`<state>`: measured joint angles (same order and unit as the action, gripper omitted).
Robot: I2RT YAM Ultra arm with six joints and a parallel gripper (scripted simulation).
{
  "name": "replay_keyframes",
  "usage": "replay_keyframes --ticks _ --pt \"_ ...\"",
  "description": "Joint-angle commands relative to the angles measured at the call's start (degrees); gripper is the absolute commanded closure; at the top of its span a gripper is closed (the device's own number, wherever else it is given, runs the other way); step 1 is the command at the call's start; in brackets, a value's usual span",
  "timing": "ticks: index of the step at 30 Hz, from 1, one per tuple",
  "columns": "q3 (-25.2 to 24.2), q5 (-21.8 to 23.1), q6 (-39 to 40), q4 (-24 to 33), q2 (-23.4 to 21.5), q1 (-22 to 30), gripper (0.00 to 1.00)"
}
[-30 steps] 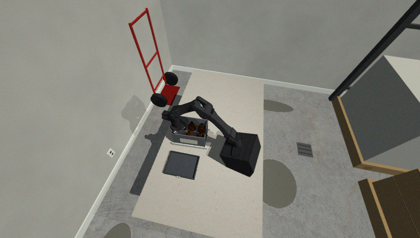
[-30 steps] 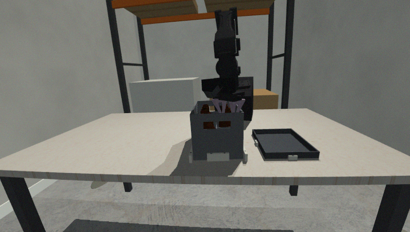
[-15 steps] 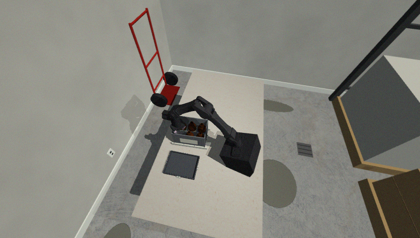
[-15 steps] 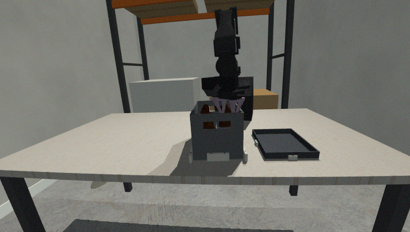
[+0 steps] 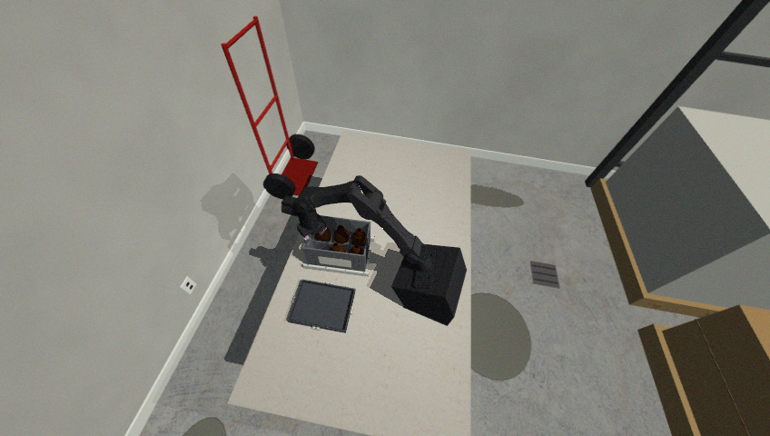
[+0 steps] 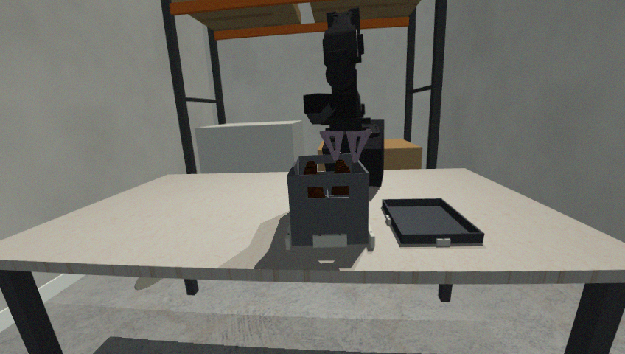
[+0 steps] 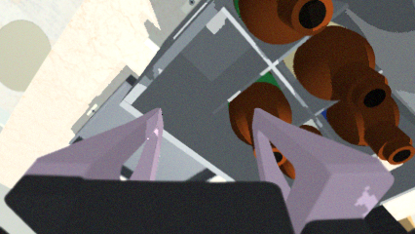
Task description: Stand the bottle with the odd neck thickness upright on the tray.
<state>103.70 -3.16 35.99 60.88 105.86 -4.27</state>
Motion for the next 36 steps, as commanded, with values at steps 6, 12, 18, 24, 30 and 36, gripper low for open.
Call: replay_keyframes --ticks 6,12,18,24,30,36 --pt "4.0 -0.6 0.6 5.4 -2.4 0.8 0.39" --pt "5.6 -0.7 0.7 7.3 -2.8 0.6 0.39" --pt "6.1 -0.7 0.7 7.9 -2.3 0.7 0.39" --pt "6.2 -0.7 0.7 8.1 -2.3 0.7 0.39" --pt "6.2 -0.7 0.7 8.1 -2.4 0.7 0.39" --pt "6.2 -0.7 0.7 7.2 -2.4 0.7 1.0"
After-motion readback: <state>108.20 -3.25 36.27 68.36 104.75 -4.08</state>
